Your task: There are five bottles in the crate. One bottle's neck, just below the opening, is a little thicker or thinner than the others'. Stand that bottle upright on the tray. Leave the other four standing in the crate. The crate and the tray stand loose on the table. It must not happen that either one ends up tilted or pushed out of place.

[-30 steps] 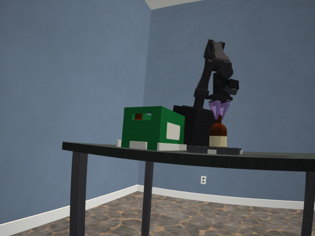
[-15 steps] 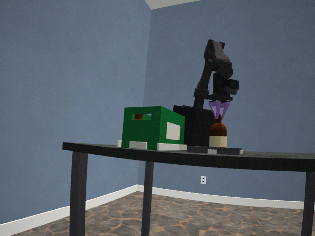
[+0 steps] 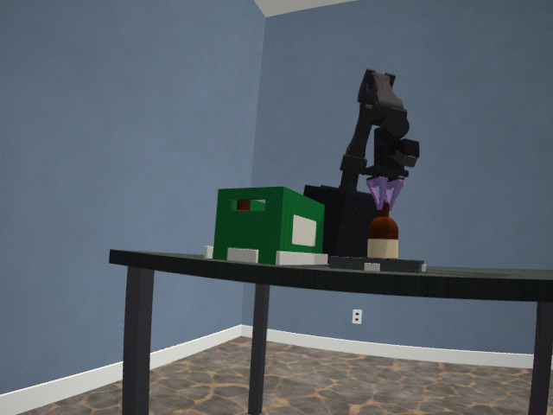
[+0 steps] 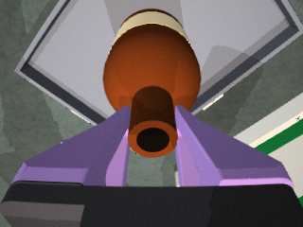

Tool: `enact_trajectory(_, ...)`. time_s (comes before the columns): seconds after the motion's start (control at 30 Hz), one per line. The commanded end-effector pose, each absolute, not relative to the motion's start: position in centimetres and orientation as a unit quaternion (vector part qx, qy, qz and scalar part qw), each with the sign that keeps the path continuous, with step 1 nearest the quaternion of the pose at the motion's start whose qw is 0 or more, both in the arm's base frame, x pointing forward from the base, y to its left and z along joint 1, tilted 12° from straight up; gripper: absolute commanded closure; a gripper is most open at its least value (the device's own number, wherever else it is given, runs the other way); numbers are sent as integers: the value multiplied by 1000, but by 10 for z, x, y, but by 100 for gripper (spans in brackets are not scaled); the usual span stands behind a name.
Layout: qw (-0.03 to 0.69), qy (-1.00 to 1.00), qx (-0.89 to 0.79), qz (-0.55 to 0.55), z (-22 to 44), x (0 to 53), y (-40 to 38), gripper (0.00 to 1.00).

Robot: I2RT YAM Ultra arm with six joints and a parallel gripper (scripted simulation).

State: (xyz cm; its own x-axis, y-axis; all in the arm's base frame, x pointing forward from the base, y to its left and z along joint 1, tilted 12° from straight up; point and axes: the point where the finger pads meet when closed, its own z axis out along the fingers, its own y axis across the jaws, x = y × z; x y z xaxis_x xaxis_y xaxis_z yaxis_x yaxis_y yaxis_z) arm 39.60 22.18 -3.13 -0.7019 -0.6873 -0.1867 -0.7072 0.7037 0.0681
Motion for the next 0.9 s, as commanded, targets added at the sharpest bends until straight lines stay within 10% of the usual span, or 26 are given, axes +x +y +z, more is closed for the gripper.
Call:
enact_trajectory(0.0, 98, 918, -377, 69, -17, 402, 226, 100)
enact_trajectory(0.27, 98, 918, -377, 69, -17, 402, 226, 100)
enact_trajectory(0.3, 98, 918, -377, 69, -17, 402, 226, 0)
enact_trajectory(0.87, 98, 918, -378, 69, -17, 402, 226, 0)
